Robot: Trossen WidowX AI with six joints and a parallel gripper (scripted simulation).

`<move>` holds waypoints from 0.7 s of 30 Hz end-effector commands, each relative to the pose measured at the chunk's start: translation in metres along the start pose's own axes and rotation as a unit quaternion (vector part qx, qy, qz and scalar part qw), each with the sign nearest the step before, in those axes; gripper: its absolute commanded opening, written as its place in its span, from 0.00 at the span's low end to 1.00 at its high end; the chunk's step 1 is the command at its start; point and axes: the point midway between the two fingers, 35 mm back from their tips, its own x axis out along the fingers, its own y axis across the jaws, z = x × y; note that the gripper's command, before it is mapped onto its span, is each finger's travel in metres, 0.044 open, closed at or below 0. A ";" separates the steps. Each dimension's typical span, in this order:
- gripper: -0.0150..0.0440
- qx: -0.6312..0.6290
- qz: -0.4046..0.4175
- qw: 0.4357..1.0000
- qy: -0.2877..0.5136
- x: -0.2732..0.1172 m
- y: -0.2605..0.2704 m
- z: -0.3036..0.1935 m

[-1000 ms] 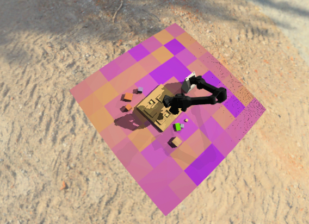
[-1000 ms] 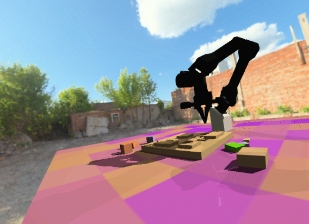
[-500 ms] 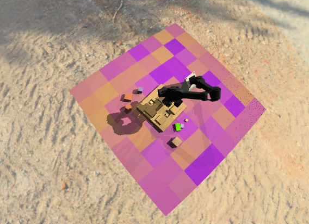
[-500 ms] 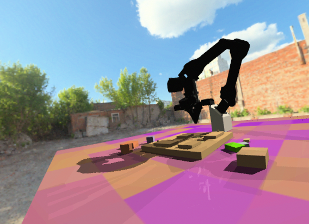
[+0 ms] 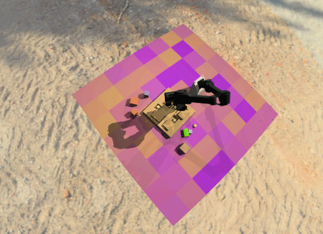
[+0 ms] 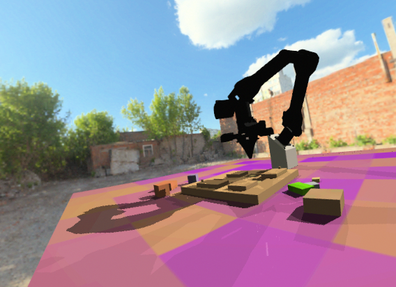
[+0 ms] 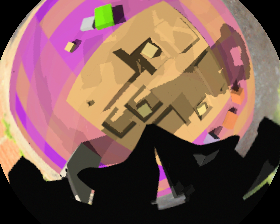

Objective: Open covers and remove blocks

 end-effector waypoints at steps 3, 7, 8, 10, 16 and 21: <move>0.25 -0.251 -0.002 0.968 0.004 0.000 -0.003 -0.003; 0.25 -0.251 -0.002 0.968 0.004 0.000 -0.003 -0.003; 0.25 -0.251 -0.002 0.968 0.004 0.000 -0.003 -0.003; 0.25 -0.251 -0.002 0.968 0.004 0.000 -0.002 -0.002; 0.25 -0.251 -0.002 0.968 0.004 0.002 -0.001 -0.001; 0.25 -0.251 -0.002 0.968 0.004 0.019 -0.002 -0.002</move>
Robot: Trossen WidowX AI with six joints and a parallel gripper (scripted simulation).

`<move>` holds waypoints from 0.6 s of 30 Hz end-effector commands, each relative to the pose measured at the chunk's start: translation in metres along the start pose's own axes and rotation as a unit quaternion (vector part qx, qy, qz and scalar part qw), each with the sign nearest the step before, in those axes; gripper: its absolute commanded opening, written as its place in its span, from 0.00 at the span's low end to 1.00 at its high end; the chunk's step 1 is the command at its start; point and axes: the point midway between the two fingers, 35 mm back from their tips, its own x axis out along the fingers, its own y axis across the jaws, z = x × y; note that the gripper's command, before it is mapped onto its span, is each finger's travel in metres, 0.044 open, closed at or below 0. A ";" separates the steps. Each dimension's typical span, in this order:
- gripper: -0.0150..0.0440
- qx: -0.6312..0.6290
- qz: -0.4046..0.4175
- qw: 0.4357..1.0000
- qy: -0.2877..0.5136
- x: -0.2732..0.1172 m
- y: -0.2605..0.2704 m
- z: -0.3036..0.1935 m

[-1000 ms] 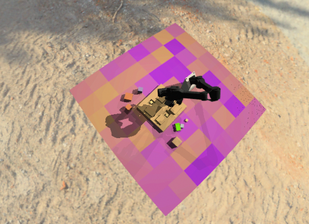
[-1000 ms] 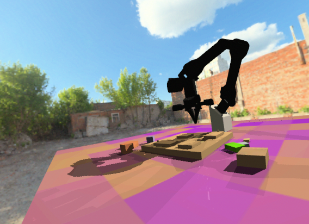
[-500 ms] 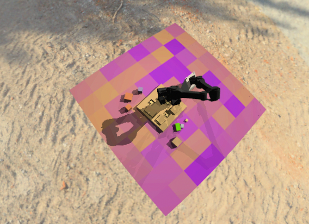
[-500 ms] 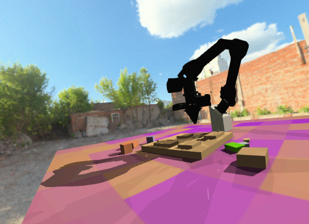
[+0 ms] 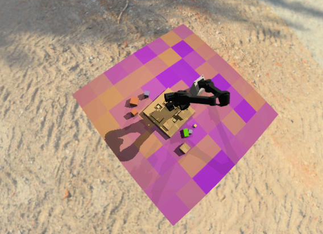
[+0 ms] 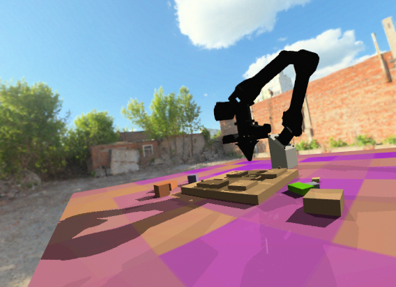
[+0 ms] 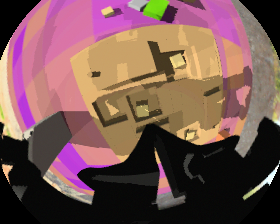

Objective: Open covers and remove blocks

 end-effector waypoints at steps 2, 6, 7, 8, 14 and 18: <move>0.25 0.002 0.002 1.000 -0.002 0.020 0.001 0.000; 0.25 0.002 0.002 1.000 -0.003 0.038 0.003 0.000; 0.25 0.002 0.002 1.000 -0.003 0.041 0.003 0.000; 0.25 0.002 0.002 1.000 -0.003 0.041 0.003 0.000; 0.25 0.002 0.002 1.000 -0.003 0.044 0.003 0.000; 0.25 0.002 0.002 1.000 -0.003 0.047 0.002 0.000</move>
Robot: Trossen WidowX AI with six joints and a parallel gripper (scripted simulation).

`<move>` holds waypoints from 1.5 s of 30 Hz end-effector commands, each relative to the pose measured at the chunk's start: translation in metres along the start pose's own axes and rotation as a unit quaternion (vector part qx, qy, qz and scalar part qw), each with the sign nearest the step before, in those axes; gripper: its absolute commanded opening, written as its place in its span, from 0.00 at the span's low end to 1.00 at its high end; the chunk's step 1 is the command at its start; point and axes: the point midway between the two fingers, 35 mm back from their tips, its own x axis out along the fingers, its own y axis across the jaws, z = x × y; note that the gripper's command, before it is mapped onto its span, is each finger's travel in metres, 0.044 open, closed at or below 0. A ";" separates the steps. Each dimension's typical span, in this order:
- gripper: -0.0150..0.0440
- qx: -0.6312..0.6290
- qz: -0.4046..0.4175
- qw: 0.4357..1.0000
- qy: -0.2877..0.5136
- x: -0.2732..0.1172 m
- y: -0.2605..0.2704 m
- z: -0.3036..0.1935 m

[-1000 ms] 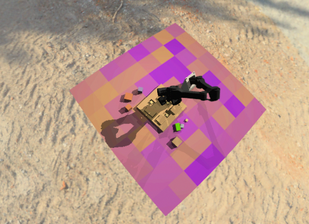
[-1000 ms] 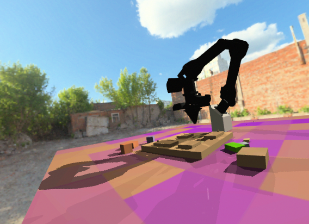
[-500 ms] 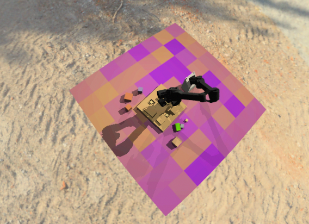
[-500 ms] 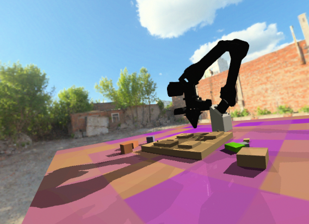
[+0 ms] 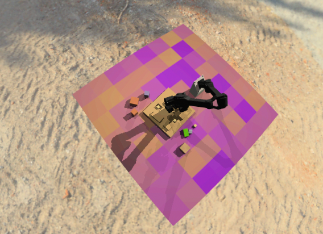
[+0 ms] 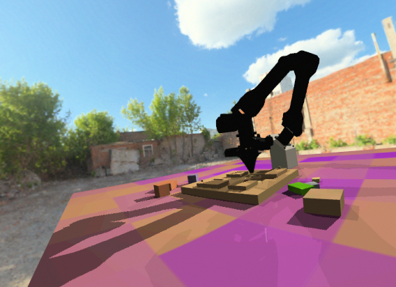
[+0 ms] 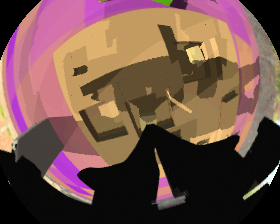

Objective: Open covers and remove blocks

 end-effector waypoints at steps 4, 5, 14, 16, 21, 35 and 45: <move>0.25 0.002 -0.001 1.000 -0.003 0.007 0.000 0.001; 0.25 0.002 -0.001 1.000 -0.003 0.008 -0.001 0.001; 0.25 0.002 -0.001 1.000 -0.003 0.010 -0.003 0.005; 0.25 0.002 -0.001 1.000 -0.003 0.011 -0.004 0.008; 0.25 0.003 -0.001 1.000 -0.003 0.012 -0.006 0.012; 0.25 0.004 -0.001 1.000 -0.003 0.012 -0.006 0.012; 0.25 0.004 -0.001 1.000 -0.003 0.012 -0.006 0.012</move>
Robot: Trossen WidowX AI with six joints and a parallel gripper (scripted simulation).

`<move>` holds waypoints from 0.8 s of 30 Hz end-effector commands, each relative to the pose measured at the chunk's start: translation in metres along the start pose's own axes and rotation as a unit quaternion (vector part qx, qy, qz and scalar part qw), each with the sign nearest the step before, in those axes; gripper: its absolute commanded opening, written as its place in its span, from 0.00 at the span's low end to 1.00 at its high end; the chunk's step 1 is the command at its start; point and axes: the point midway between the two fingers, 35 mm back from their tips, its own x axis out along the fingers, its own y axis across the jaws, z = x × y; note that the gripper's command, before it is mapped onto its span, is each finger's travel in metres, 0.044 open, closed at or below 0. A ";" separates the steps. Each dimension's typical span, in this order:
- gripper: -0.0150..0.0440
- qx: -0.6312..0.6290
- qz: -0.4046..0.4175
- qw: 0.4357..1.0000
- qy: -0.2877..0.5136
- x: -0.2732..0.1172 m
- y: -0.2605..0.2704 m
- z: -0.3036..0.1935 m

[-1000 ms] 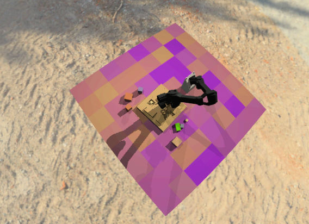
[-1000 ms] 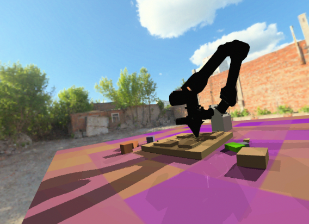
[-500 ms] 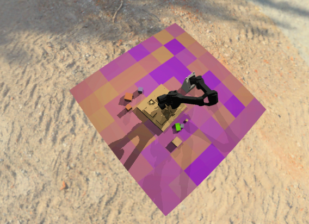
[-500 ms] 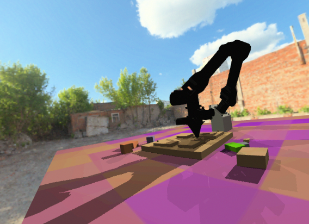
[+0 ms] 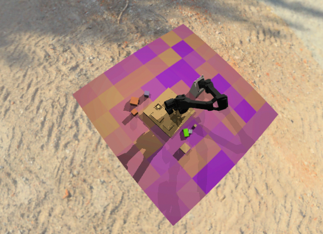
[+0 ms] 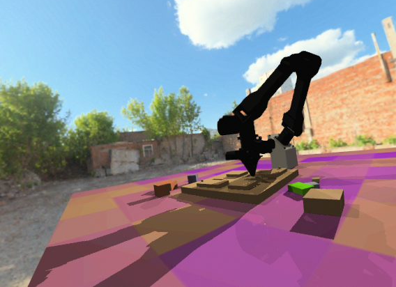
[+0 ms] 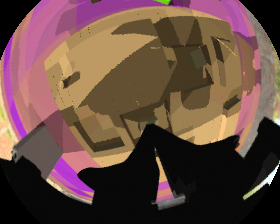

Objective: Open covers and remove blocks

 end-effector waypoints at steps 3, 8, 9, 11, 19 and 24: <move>0.25 -0.002 0.000 1.000 -0.005 0.001 0.000 0.003; 0.25 -0.002 0.000 1.000 -0.005 0.001 0.000 0.003; 0.25 -0.002 0.000 1.000 -0.005 0.001 0.000 0.003; 0.25 -0.002 0.000 1.000 -0.005 0.001 0.000 0.003; 0.25 0.000 0.000 1.000 0.000 -0.001 0.000 0.000; 0.25 -0.002 0.000 1.000 -0.001 -0.005 0.000 -0.001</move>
